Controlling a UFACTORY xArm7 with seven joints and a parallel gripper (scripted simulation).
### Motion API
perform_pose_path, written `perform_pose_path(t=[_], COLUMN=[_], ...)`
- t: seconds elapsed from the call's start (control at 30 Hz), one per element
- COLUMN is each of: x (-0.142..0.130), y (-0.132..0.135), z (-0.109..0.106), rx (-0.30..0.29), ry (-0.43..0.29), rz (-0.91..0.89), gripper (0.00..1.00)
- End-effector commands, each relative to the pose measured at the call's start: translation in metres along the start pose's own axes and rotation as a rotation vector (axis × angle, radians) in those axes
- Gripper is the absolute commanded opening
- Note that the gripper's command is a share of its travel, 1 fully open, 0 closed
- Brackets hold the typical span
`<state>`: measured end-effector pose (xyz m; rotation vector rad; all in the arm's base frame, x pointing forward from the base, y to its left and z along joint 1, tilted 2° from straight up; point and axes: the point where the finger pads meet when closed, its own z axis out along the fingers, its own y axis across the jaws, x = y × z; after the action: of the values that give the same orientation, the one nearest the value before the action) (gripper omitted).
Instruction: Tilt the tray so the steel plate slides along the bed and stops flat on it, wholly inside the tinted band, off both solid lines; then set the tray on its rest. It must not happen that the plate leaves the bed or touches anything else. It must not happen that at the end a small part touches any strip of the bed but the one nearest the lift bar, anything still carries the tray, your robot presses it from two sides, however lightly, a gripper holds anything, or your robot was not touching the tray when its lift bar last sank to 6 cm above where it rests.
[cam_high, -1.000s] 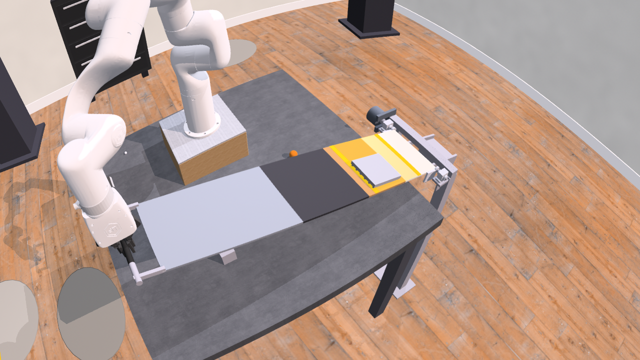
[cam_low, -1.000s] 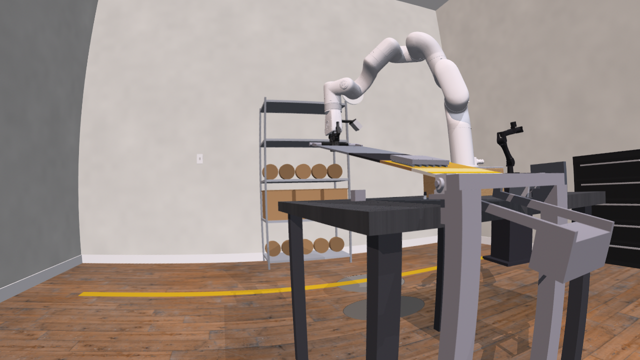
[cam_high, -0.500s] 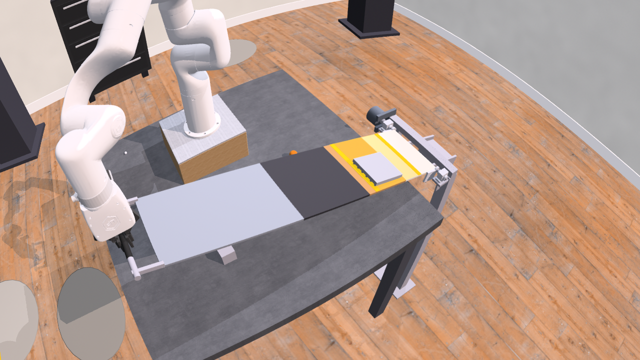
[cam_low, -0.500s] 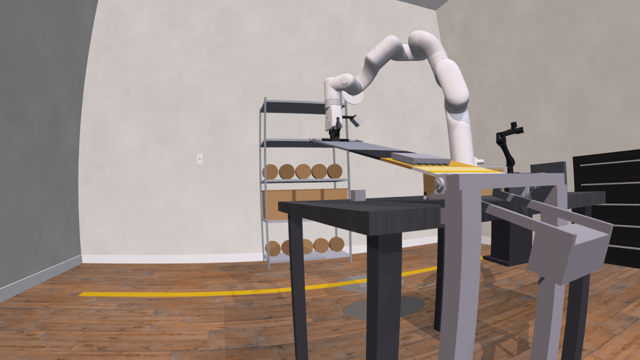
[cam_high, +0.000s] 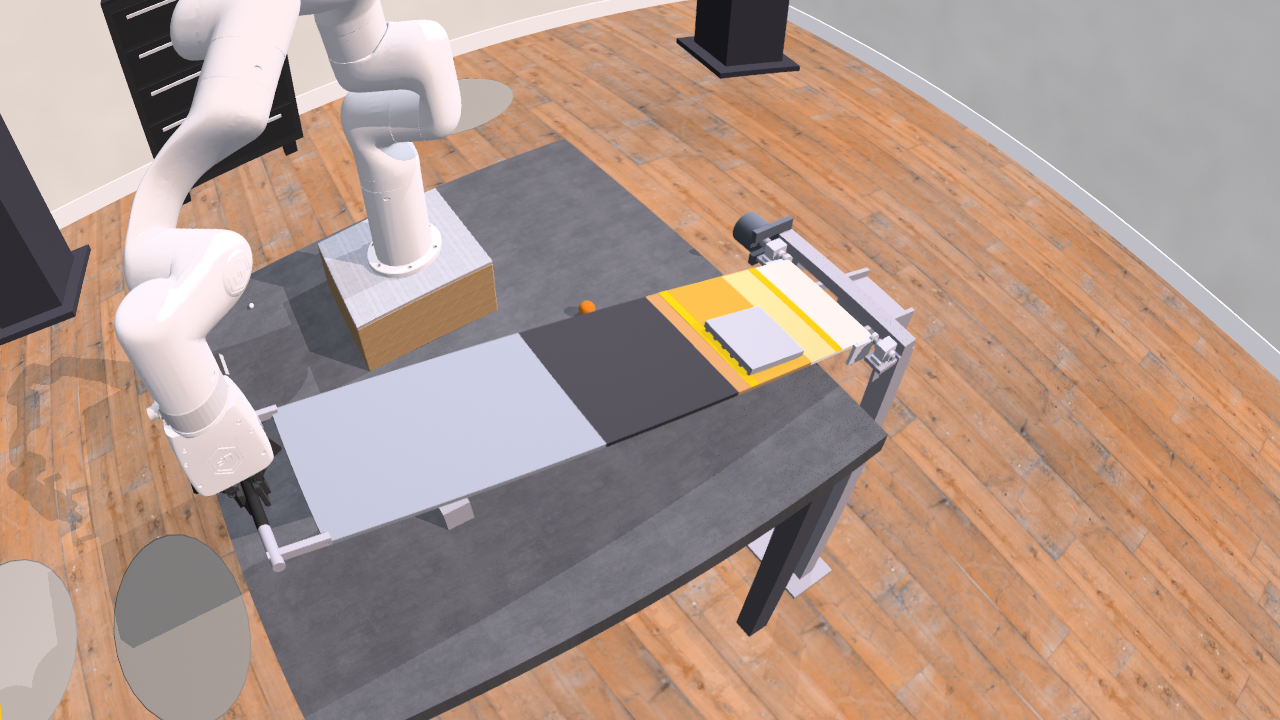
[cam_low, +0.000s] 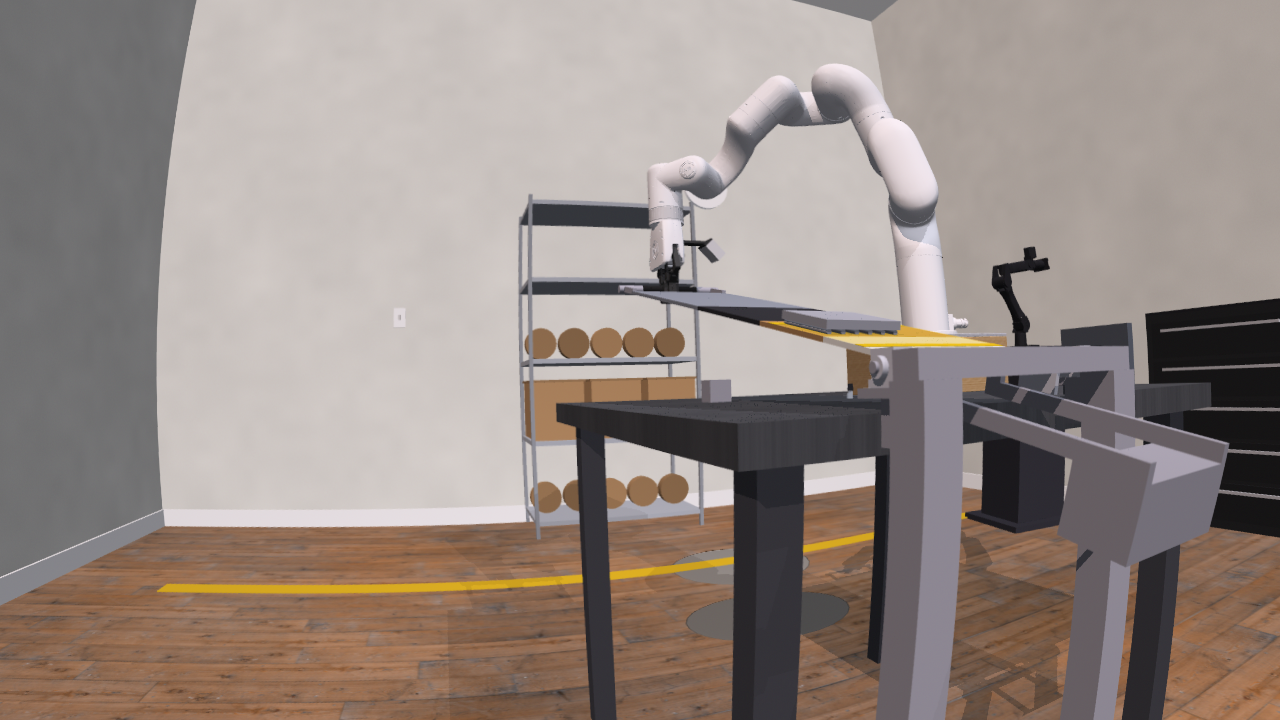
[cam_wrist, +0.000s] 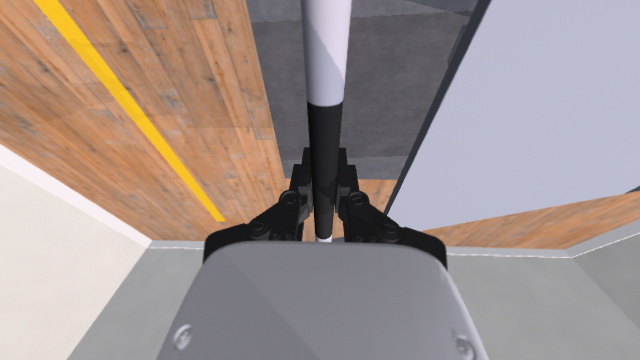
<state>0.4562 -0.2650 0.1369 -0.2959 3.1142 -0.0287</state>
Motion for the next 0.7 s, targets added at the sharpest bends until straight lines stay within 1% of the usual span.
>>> perform_pose_path(t=[0.0, 0.07, 0.13, 0.2, 0.23, 0.27, 0.3, 0.33, 0.4, 0.43, 0.47, 0.63, 0.67], x=[-0.001, -0.001, -0.001, -0.001, -0.001, -0.001, -0.001, -0.001, -0.001, -0.001, -0.001, -0.001, -0.001], y=[-0.001, -0.001, 0.005, 0.015, 0.019, 0.020, 0.019, 0.015, 0.005, 0.001, 0.000, 0.000, -0.001], z=[-0.001, -0.001, -0.025, -0.061, -0.075, -0.080, -0.075, -0.061, -0.025, -0.011, -0.006, -0.006, 0.000], rx=[0.003, 0.003, 0.003, 0.003, 0.003, 0.003, 0.003, 0.003, 0.003, 0.003, 0.003, 0.003, 0.003], ry=[-0.004, -0.004, -0.004, -0.004, -0.004, -0.004, -0.004, -0.004, -0.004, -0.004, -0.004, -0.004, -0.004], rz=[-0.001, -0.001, -0.001, -0.001, -0.001, -0.001, -0.001, -0.001, -0.001, -0.001, -0.001, -0.001, -0.001], gripper=[0.00, 0.00, 0.00, 0.00, 0.00, 0.00, 0.00, 0.00, 0.00, 0.00, 0.00, 0.00, 0.00])
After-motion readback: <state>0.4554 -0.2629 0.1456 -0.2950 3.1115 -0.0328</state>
